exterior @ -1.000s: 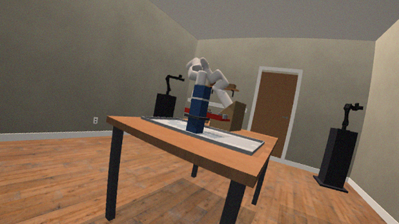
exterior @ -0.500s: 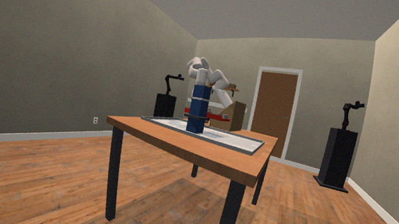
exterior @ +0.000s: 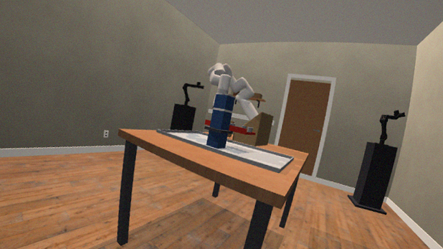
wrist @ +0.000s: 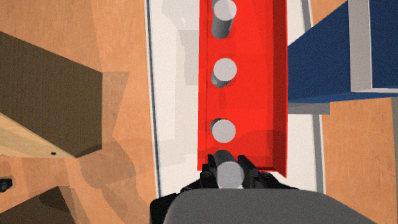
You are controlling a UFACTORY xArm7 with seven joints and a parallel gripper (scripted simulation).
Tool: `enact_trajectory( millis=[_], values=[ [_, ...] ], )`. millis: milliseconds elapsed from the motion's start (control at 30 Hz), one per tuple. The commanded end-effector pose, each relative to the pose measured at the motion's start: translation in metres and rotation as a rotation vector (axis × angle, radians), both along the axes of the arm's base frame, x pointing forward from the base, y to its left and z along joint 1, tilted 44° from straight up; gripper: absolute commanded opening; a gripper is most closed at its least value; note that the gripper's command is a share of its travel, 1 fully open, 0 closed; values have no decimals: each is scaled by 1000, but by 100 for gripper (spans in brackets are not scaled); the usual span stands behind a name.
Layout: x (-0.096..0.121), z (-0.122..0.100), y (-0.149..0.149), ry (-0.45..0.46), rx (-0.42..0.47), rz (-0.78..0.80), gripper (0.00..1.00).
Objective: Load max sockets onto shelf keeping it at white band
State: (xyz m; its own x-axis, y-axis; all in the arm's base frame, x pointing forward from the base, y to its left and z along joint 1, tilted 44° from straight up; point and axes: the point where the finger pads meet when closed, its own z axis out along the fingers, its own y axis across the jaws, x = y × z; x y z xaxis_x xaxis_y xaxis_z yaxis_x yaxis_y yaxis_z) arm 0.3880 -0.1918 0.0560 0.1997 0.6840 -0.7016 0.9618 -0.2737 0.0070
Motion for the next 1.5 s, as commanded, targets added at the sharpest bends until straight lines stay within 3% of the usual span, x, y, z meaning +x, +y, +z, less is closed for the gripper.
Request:
enact_trajectory(
  millis=[0, 467, 900, 967, 1033, 1100, 1133, 1200, 1233, 1300, 1333, 1400, 1467],
  values=[
    [2, 1, 2, -4, 1, 4, 0],
    [7, 22, 21, -4, 1, 4, 0],
    [7, 23, 23, -4, 1, 4, 0],
    [-5, 32, 38, -5, 6, 2, 0],
    [-36, 51, 69, -7, 12, 2, 0],
    [-36, 51, 69, -7, 12, 2, 0],
    [-57, 61, 84, -6, 12, 3, 0],
    [-57, 61, 84, -6, 12, 3, 0],
    [-77, 68, 97, -5, 10, 3, 0],
    [-77, 68, 97, -5, 10, 3, 0],
    [-94, 73, 105, -4, 7, 4, 0],
    [-94, 73, 105, -4, 7, 4, 0],
    [-110, 77, 112, -2, 2, 5, 0]
  ],
)
